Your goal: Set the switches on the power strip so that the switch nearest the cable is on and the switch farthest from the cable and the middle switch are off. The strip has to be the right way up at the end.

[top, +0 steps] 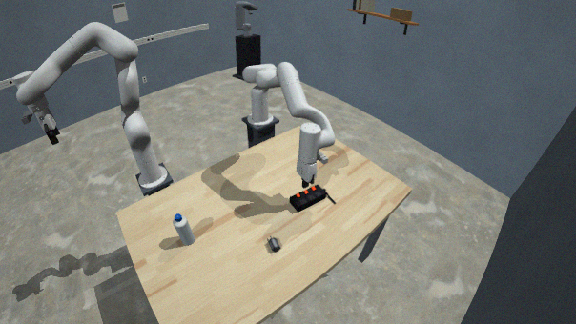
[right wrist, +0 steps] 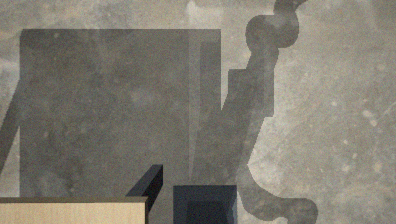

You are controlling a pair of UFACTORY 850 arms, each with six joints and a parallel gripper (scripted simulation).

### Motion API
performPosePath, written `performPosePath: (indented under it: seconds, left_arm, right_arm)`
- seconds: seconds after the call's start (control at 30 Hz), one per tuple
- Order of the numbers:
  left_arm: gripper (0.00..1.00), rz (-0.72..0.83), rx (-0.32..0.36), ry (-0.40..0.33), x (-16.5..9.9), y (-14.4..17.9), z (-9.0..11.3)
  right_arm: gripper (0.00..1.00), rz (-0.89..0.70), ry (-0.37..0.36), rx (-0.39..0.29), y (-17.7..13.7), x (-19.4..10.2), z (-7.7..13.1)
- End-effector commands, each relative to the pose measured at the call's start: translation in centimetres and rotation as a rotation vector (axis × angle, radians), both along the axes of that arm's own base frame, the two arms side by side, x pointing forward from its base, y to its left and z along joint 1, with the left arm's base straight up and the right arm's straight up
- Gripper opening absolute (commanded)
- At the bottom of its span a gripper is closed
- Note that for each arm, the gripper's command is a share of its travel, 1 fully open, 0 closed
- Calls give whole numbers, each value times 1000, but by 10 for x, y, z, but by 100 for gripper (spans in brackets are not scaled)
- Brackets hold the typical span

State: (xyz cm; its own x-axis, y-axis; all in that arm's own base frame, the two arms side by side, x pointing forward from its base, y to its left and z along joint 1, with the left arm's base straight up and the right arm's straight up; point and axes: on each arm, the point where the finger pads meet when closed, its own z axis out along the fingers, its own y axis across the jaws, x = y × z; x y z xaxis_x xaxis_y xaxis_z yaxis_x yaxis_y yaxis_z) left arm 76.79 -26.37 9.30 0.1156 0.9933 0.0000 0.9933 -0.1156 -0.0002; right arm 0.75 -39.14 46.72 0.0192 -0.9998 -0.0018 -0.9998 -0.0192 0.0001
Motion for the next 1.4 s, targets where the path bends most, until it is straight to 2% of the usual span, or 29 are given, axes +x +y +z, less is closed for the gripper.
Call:
performPosePath:
  seconds: [0.0,0.57,1.37]
  left_arm:
    - [0,0,-1,-2,1,0,-6]
    - [0,0,-1,-2,0,0,-18]
    - [0,0,-1,-2,0,0,-20]
  right_arm:
    - [100,0,0,-2,0,0,1]
    - [100,0,0,-2,0,0,1]
    - [100,0,0,-2,0,0,1]
